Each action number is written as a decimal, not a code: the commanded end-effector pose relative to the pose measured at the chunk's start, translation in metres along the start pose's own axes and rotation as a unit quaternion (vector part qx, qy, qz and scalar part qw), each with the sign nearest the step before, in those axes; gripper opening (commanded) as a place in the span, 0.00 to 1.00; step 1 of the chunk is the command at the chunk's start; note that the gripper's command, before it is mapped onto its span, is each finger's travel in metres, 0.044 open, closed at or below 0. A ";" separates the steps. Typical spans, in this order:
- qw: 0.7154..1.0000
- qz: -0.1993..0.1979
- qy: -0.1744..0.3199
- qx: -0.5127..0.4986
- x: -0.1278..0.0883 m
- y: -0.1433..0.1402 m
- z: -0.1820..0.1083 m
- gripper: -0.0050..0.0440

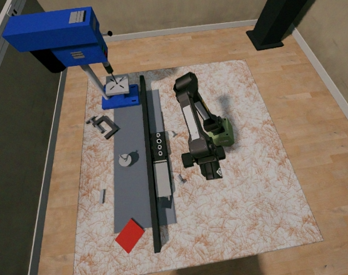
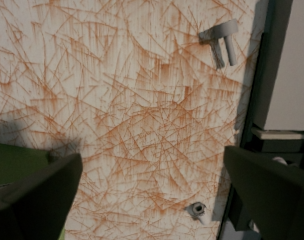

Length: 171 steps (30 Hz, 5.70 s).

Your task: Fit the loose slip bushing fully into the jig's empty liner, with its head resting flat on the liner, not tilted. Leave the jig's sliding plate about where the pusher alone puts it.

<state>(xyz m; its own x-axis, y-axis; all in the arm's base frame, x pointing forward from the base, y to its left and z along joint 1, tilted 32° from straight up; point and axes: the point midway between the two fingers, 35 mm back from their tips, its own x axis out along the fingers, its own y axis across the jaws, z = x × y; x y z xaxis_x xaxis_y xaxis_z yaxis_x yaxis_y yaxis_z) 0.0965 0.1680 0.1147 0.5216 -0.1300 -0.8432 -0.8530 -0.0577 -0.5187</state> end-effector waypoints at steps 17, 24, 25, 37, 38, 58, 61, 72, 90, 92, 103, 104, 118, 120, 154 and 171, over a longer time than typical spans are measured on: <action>1.000 -0.001 -0.006 0.003 -0.002 -0.002 0.001 0.92; 0.988 0.038 0.015 0.150 0.018 -0.017 -0.015 0.67; 0.981 0.046 0.019 0.187 0.022 -0.021 -0.019 0.62; 0.876 0.089 0.051 0.472 0.057 -0.051 -0.059 0.46; 0.862 0.092 0.050 0.495 0.059 -0.053 -0.062 0.46; 0.498 0.076 0.038 0.863 0.094 -0.089 -0.154 0.46; 0.427 0.063 0.029 0.902 0.096 -0.092 -0.172 0.46; 0.203 0.009 -0.009 0.979 0.097 -0.094 -0.231 0.46; 0.195 0.010 -0.002 0.981 0.135 -0.092 -0.232 0.46; 0.195 0.010 -0.002 0.981 0.135 -0.092 -0.232 0.46; 0.195 0.010 -0.003 0.981 0.157 -0.093 -0.232 0.46; 0.195 0.010 -0.003 0.981 0.159 -0.093 -0.232 0.46; 0.195 0.010 -0.003 0.981 0.180 -0.092 -0.231 0.46; 0.195 0.009 -0.004 0.981 0.181 -0.094 -0.232 0.46; 0.196 0.007 -0.010 0.981 0.184 -0.096 -0.233 0.21; 0.198 0.003 -0.019 0.980 0.153 -0.103 -0.236 0.09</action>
<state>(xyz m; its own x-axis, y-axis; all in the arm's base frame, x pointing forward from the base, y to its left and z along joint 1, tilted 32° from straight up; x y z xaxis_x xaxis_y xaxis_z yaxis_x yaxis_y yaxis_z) 0.2625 -0.0791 0.0522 0.5268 -0.1099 -0.8429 0.7881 0.4347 0.4359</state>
